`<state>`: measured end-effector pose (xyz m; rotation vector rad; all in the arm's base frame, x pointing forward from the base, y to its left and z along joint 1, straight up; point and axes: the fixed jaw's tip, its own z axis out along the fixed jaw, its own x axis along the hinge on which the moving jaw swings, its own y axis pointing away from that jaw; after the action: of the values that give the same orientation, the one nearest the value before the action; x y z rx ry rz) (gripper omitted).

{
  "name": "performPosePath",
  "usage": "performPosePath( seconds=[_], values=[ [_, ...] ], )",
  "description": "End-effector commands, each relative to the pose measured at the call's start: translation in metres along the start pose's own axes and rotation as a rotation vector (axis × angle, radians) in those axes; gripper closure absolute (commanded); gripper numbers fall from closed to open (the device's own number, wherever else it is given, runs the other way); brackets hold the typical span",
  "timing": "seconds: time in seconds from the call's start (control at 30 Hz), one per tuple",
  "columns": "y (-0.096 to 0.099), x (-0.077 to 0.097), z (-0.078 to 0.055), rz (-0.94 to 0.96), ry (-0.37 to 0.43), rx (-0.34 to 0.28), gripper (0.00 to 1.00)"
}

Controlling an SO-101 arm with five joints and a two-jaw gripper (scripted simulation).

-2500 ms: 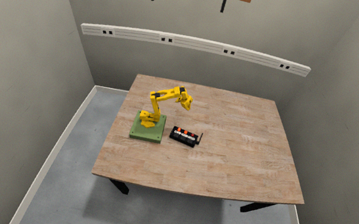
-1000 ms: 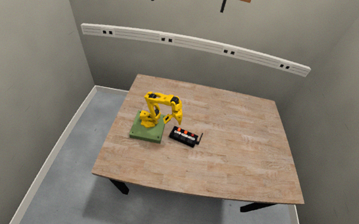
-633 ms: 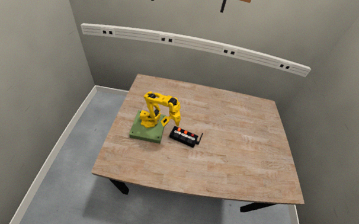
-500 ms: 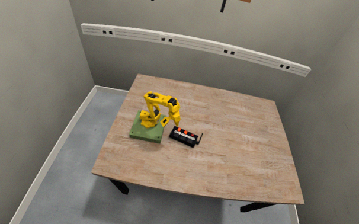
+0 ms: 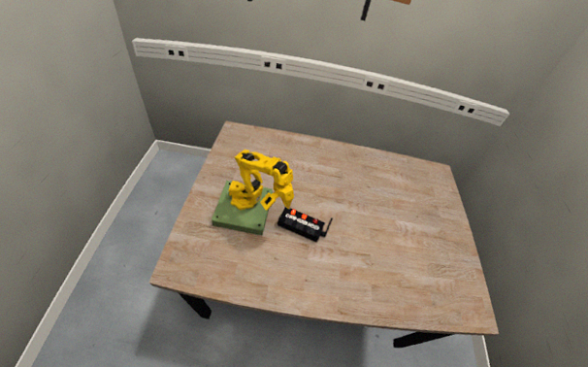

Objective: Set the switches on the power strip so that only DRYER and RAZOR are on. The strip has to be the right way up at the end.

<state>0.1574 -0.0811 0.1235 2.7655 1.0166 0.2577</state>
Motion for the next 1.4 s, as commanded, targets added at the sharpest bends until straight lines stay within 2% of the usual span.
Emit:
performPosePath(
  seconds=[0.0, 0.53, 0.7, 0.97, 1.03, 1.23, 1.37],
  values=[
    [-0.004, -0.004, 0.001, -0.012, -0.009, 0.015, 1.00],
    [-0.004, -0.005, 0.001, -0.022, -0.010, 0.016, 1.00],
    [-0.001, -0.001, 0.003, -0.033, -0.015, 0.036, 1.00],
    [0.010, 0.016, 0.022, -0.089, -0.041, 0.128, 1.00],
    [0.010, 0.016, 0.022, -0.089, -0.041, 0.128, 1.00],
    [0.015, 0.029, 0.042, -0.135, -0.066, 0.202, 1.00],
    [0.016, 0.035, 0.051, -0.153, -0.077, 0.229, 1.00]
  ],
)
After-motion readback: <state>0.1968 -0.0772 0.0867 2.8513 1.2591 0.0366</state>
